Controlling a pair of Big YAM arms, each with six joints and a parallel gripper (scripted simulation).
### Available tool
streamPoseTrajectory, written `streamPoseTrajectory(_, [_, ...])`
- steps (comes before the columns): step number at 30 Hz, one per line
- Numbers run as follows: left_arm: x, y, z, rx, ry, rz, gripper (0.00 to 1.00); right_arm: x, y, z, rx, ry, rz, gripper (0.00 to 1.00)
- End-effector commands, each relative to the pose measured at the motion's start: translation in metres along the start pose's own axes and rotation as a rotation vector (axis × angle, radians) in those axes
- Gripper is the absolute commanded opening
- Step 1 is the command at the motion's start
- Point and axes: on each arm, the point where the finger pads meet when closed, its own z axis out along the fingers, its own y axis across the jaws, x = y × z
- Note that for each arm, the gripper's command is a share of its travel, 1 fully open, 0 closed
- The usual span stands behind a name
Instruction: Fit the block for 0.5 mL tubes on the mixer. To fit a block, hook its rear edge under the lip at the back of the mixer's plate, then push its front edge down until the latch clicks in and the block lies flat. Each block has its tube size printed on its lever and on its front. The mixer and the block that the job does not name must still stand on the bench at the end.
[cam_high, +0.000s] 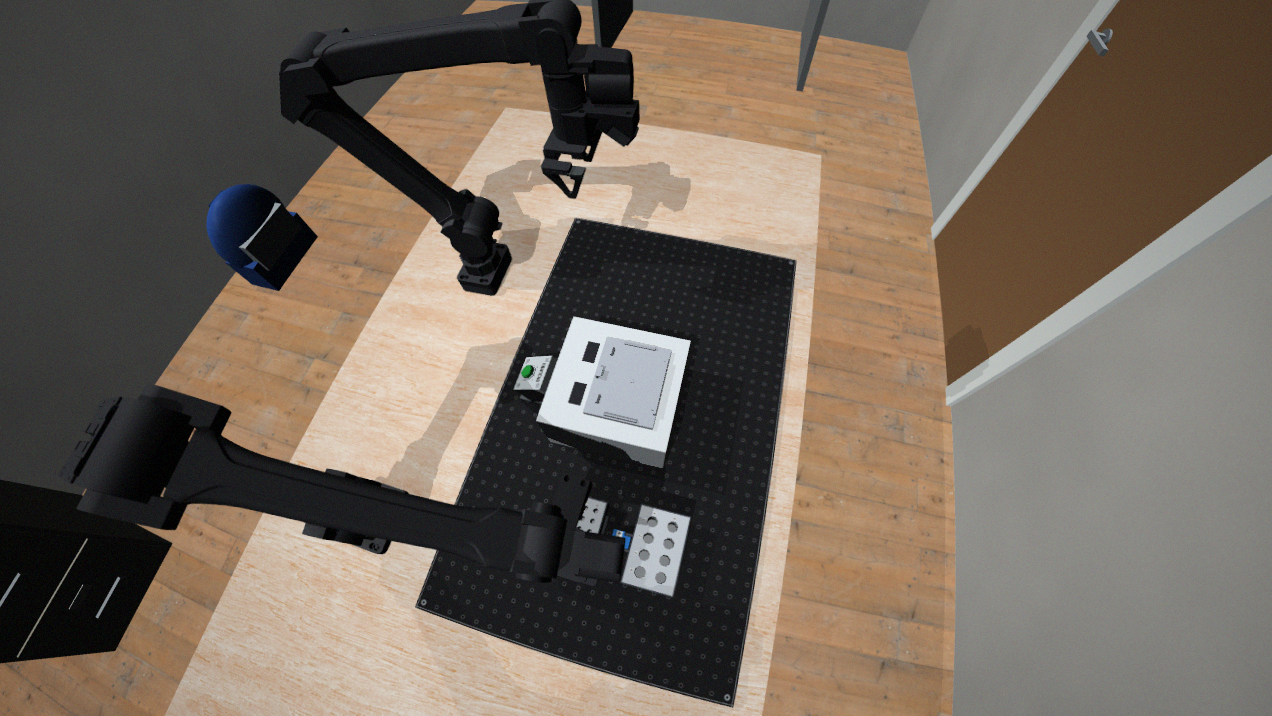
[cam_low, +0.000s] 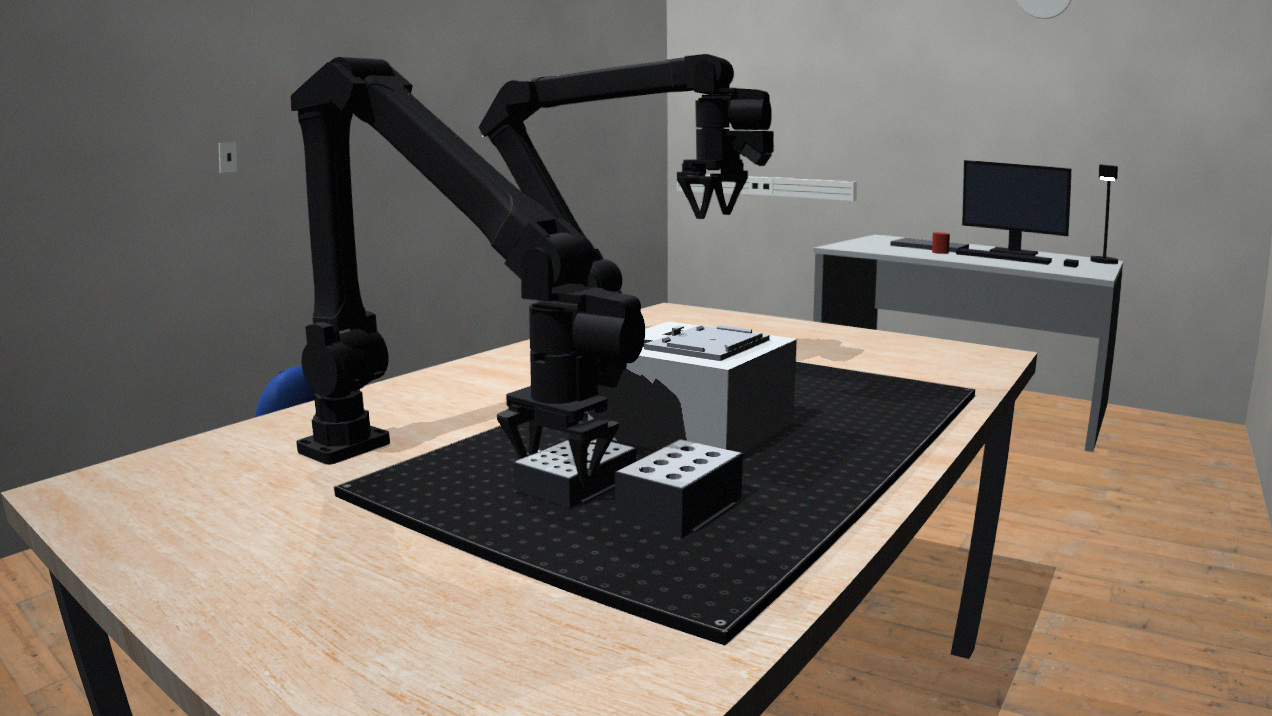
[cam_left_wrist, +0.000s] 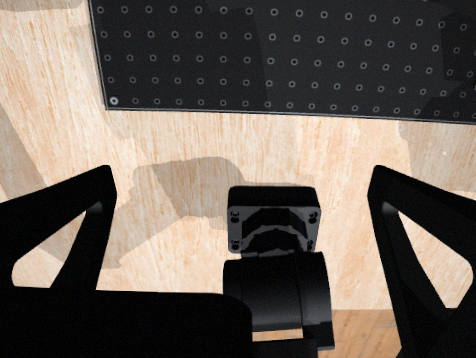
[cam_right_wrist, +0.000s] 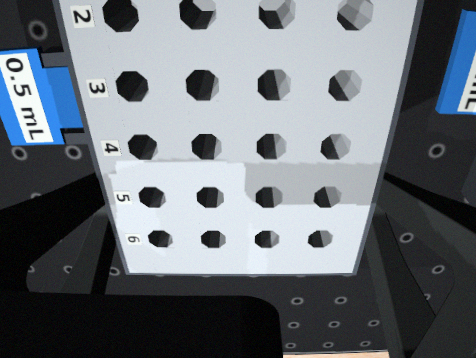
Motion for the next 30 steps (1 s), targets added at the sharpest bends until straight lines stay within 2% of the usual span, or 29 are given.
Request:
streamPoseTrajectory(1, [-0.008,-0.001,-0.017,-0.005,-0.048,0.023,1.0,-0.007,-0.036,-0.043,0.102,-0.017,-0.011,0.0])
streamPoseTrajectory(13, [-0.008,-0.001,-0.017,-0.005,-0.046,0.023,1.0,-0.008,-0.039,-0.054,0.118,-0.02,-0.013,0.0])
streamPoseTrajectory(30, [-0.007,-0.001,-0.017,-0.005,-0.045,0.022,1.0,-0.006,-0.022,-0.028,0.077,-0.015,-0.014,0.0])
